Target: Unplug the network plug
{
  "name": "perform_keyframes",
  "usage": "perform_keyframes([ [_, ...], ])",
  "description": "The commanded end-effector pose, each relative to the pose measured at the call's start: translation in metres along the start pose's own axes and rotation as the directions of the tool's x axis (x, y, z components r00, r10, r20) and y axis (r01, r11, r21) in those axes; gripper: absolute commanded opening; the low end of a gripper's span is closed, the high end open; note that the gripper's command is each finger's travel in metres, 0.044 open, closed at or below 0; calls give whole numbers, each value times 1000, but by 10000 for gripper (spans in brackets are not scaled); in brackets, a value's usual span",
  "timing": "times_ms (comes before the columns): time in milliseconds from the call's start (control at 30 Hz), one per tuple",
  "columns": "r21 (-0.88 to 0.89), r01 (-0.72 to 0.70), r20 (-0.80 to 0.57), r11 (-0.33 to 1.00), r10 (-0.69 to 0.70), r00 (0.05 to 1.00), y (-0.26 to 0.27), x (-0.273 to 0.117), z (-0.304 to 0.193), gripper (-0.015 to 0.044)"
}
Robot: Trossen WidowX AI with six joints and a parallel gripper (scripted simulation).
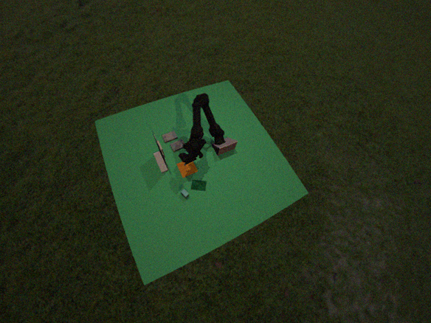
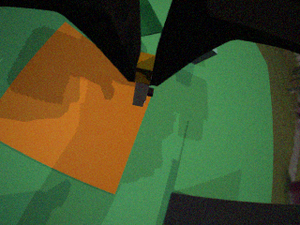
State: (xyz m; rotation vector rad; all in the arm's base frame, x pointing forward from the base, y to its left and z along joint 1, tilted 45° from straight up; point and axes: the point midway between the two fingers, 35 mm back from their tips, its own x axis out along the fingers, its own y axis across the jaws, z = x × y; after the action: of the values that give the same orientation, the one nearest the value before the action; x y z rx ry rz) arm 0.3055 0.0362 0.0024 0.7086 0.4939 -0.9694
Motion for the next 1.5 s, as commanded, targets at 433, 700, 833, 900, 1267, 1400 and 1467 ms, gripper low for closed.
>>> perform_keyframes([
  [433,-9,8,6,1000,-8,1000,-15,22,-1,0],
  [700,-10,7,7,1000,-7,1000,-22,31,-1,0],
  [833,-10,7,7,1000,-7,1000,-25,36,0,0],
  [900,-10,7,8,1000,-7,1000,-27,38,0,0],
  [1267,-11,6,9,1000,-6,1000,-35,46,1,0],
  [1400,-11,6,10,1000,-6,1000,-34,46,2,0],
  [1467,-11,6,10,1000,-6,1000,-34,47,2,0],
])
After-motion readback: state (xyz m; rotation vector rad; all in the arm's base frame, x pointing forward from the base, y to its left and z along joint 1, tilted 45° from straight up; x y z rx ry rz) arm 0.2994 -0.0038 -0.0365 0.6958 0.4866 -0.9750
